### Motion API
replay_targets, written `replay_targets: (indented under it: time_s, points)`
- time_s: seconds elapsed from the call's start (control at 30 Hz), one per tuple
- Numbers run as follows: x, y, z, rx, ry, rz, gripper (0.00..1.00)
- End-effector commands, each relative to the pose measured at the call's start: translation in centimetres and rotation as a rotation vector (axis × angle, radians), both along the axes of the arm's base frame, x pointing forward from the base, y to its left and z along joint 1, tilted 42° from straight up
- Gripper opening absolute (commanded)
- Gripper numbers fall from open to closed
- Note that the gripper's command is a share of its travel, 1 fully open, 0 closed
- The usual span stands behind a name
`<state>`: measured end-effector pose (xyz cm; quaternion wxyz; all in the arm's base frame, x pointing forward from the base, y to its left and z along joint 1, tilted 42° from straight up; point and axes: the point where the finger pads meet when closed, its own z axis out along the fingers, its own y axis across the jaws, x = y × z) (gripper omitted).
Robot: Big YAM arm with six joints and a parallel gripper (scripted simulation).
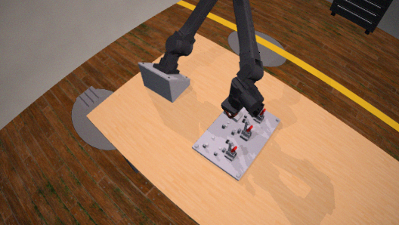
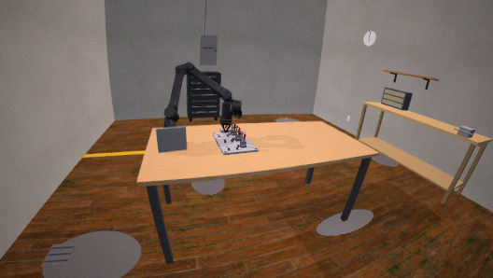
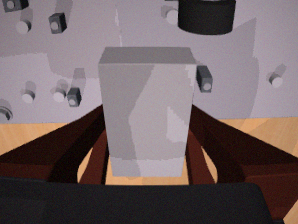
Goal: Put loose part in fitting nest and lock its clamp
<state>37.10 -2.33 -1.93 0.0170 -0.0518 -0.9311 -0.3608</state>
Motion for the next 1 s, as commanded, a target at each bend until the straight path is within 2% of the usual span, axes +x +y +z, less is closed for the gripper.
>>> replay_targets:
  time_s: [0.0,0.07,0.13,0.2,0.97]
  points:
    - [2.5,-2.4,0.0,-0.023,-0.078,0.005,0.0]
    - [2.4,-2.7,-0.3,-0.022,-0.076,0.005,0.0]
    - [2.6,-1.8,-0.5,-0.021,-0.077,0.033,0.0]
    - [2.8,-2.4,0.2,-0.03,-0.097,0.023,0.0]
    - [2.7,-2.8,0.0,-0.029,-0.093,0.015,0.0]
